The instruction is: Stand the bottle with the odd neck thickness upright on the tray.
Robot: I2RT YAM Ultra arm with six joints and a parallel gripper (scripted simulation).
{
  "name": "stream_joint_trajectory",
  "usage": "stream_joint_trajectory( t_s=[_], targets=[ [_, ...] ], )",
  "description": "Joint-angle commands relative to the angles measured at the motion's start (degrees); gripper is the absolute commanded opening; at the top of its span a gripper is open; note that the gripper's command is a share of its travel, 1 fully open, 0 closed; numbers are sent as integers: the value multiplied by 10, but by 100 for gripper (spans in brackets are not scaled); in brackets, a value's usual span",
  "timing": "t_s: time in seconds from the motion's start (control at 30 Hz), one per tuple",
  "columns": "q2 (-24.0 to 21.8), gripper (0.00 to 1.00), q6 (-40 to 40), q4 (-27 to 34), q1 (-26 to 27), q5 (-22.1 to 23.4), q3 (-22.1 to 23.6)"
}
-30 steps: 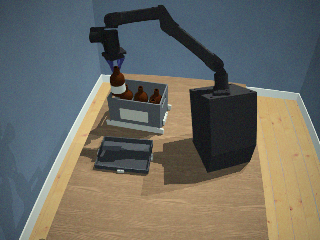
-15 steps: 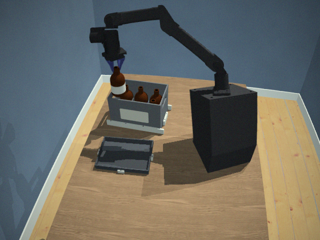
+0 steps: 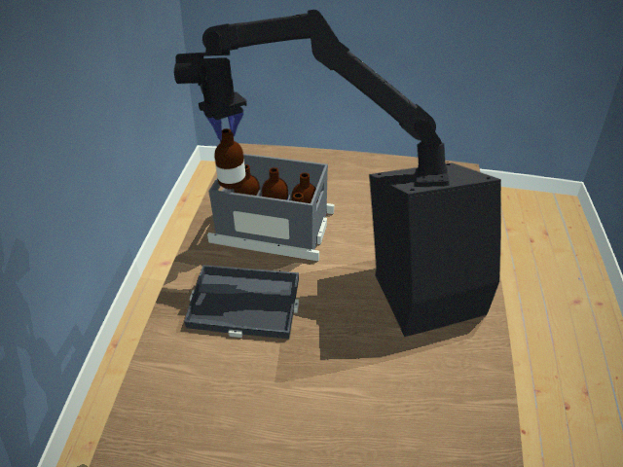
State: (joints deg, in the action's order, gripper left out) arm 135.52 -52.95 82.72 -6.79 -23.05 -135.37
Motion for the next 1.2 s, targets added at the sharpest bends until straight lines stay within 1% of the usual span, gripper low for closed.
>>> stream_joint_trajectory(
  t_s=[0.0, 0.27, 0.53, 1.17],
  targets=[
    [-15, 0, -5, 12, -20, -6, -25],
    [-25, 0, -9, 21, -24, -7, -29],
    [-25, 0, -12, 32, -27, -7, -39],
    [-24, 0, -13, 35, -28, -7, -41]
  ],
)
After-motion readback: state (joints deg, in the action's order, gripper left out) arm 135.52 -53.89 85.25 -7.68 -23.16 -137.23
